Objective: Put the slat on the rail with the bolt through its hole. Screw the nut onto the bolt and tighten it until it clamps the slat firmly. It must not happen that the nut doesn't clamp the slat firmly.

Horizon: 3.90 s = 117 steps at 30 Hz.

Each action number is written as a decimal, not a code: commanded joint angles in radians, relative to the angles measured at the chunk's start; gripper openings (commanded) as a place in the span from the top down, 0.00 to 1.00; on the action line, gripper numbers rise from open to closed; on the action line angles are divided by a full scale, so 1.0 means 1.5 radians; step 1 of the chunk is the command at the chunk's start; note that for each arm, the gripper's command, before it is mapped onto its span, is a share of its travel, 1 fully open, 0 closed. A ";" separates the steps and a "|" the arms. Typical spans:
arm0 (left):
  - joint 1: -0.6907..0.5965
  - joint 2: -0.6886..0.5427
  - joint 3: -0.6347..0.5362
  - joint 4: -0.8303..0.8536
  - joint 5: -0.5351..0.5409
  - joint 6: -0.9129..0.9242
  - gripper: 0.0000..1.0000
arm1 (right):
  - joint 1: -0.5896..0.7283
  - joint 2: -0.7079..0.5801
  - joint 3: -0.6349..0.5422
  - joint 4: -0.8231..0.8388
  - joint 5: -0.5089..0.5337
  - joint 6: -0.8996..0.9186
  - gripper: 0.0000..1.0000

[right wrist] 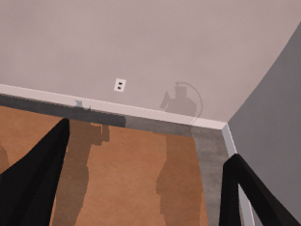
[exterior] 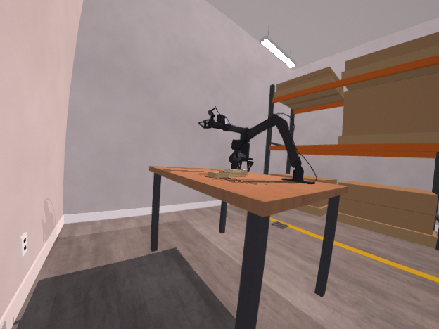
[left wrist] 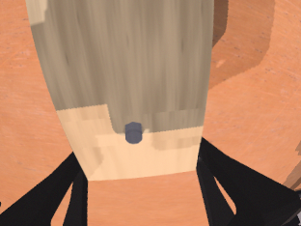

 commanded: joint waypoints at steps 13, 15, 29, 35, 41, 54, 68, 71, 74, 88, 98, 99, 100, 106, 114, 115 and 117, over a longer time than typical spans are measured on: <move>0.000 -0.005 0.003 0.001 0.000 0.000 0.00 | -0.001 -0.005 0.006 0.007 -0.003 0.000 0.00; 0.000 -0.006 0.009 -0.008 -0.001 0.000 0.00 | -0.001 -0.005 0.006 0.007 -0.003 0.000 0.00; -0.008 -0.037 0.084 -0.104 -0.014 -0.009 0.00 | -0.001 -0.005 0.006 0.007 -0.003 0.000 0.00; -0.008 -0.031 0.085 -0.106 -0.014 -0.009 0.00 | -0.001 -0.005 0.006 0.007 -0.003 0.000 0.00; -0.008 -0.031 0.085 -0.106 -0.014 -0.009 0.00 | -0.001 -0.005 0.006 0.007 -0.003 0.000 0.00; -0.004 -0.030 0.079 -0.098 -0.008 -0.004 0.00 | -0.001 -0.005 0.006 0.007 -0.003 0.000 0.00; 0.116 -0.133 0.031 0.032 -0.022 0.140 0.00 | -0.001 -0.005 0.006 0.007 -0.003 0.000 0.00; 0.149 -0.161 0.017 0.067 -0.024 0.180 0.00 | -0.001 -0.005 0.006 0.007 -0.003 0.000 0.00; 0.181 -0.190 0.002 0.102 -0.023 0.220 0.00 | -0.001 -0.005 0.006 0.007 -0.003 0.000 0.00; 0.307 -0.297 -0.059 0.246 -0.022 0.376 0.00 | -0.001 -0.005 0.006 0.007 -0.003 0.000 0.00; 0.388 -0.365 -0.096 0.334 -0.023 0.475 0.00 | -0.001 -0.005 0.006 0.007 -0.003 0.000 0.00; 0.401 -0.373 -0.104 0.353 -0.016 0.490 0.00 | -0.001 -0.005 0.006 0.007 -0.003 0.000 0.00; 0.410 -0.381 -0.108 0.363 -0.018 0.501 0.00 | -0.001 -0.005 0.006 0.007 -0.003 0.000 0.00; 0.466 -0.433 -0.136 0.425 -0.023 0.572 0.00 | -0.001 -0.005 0.006 0.007 -0.003 0.000 0.00; 0.534 -0.490 -0.169 0.500 -0.024 0.656 0.00 | -0.001 -0.005 0.006 0.007 -0.003 0.000 0.00; 0.534 -0.490 -0.169 0.500 -0.024 0.656 0.00 | -0.001 -0.005 0.006 0.007 -0.003 0.000 0.00; 0.556 -0.505 -0.181 0.529 -0.018 0.682 0.00 | -0.001 -0.005 0.006 0.007 -0.003 0.000 0.00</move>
